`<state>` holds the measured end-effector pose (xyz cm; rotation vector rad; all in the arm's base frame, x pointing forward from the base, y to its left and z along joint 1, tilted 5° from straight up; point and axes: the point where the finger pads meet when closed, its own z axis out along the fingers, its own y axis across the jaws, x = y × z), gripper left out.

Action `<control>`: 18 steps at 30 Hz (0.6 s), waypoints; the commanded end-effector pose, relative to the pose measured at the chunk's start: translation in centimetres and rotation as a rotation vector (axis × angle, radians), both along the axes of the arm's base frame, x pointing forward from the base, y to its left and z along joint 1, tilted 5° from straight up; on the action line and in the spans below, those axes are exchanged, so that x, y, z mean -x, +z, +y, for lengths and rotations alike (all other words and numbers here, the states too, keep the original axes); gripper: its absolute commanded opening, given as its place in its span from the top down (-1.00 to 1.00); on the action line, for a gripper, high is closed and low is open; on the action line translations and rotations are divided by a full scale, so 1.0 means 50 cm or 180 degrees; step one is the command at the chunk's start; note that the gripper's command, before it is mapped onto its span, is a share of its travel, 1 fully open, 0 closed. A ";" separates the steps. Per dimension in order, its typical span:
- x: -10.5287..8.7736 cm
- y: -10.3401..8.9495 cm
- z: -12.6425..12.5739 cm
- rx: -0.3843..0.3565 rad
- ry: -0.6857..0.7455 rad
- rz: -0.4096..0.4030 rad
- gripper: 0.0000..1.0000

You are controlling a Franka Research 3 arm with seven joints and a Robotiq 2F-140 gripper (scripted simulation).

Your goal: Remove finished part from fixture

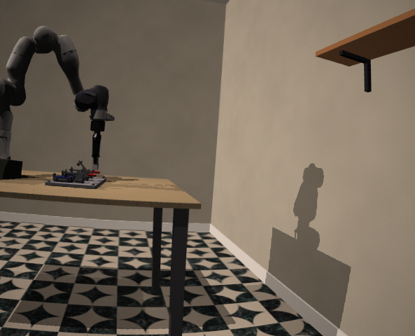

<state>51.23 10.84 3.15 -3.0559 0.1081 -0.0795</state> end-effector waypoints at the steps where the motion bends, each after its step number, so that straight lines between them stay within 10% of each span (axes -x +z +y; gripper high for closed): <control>1: 0.012 0.003 0.001 0.0001 0.0013 0.0024 1.00; 18: 0.033 0.006 0.002 0.0001 0.0013 0.0024 1.00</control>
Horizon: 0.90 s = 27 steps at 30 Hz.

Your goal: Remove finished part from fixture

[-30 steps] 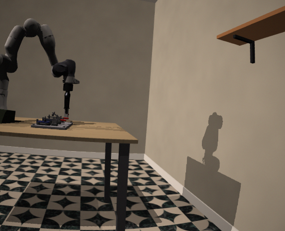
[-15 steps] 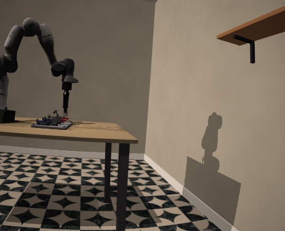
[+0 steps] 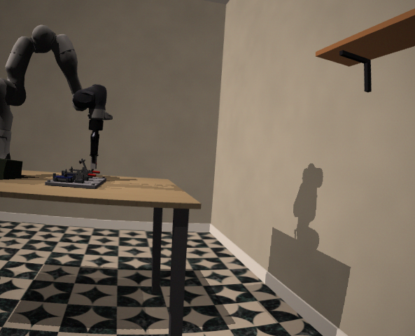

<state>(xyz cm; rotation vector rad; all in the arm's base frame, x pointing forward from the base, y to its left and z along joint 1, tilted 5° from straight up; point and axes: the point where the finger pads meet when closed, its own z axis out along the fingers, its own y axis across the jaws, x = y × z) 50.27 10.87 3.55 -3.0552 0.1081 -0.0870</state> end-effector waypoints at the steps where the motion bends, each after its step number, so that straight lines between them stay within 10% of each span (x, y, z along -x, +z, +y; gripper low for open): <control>1: 0.015 -0.002 0.001 0.0002 0.0014 0.0040 1.00; 27: 0.028 -0.003 0.002 0.0002 0.0014 0.0040 1.00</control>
